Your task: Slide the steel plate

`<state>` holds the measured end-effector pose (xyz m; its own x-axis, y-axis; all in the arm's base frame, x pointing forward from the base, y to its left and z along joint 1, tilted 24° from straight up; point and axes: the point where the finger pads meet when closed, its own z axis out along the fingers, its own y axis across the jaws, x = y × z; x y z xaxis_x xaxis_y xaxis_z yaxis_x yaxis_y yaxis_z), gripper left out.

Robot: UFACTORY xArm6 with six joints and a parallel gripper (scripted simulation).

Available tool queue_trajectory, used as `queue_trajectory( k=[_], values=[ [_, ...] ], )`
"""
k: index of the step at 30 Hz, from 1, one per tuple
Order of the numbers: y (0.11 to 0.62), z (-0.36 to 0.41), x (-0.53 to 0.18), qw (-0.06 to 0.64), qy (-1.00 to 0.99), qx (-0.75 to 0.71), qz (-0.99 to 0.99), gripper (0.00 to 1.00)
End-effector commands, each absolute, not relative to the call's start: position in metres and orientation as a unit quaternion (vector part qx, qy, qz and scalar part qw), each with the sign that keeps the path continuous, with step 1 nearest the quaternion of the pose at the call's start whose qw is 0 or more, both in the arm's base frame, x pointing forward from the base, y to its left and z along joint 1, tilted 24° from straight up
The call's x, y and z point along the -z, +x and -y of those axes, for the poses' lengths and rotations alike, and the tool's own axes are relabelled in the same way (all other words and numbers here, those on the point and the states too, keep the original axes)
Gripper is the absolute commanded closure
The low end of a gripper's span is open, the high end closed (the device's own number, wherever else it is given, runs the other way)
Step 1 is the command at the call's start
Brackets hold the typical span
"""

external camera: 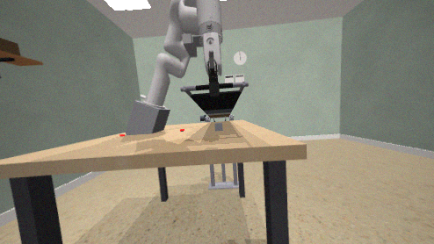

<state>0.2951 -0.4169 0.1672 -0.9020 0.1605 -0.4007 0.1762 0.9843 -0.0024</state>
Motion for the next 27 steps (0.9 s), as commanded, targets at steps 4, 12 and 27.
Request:
queue_trajectory(
  k=[4, 12, 27],
  values=[
    [0.313, 0.428, -0.126, 0.205, 0.087, 0.021, -0.975, 1.0],
    [0.337, 0.437, -0.069, 0.205, 0.087, 0.021, -0.975, 1.0],
    [0.342, 0.438, -0.057, 0.205, 0.087, 0.021, -0.975, 1.0]
  ],
)
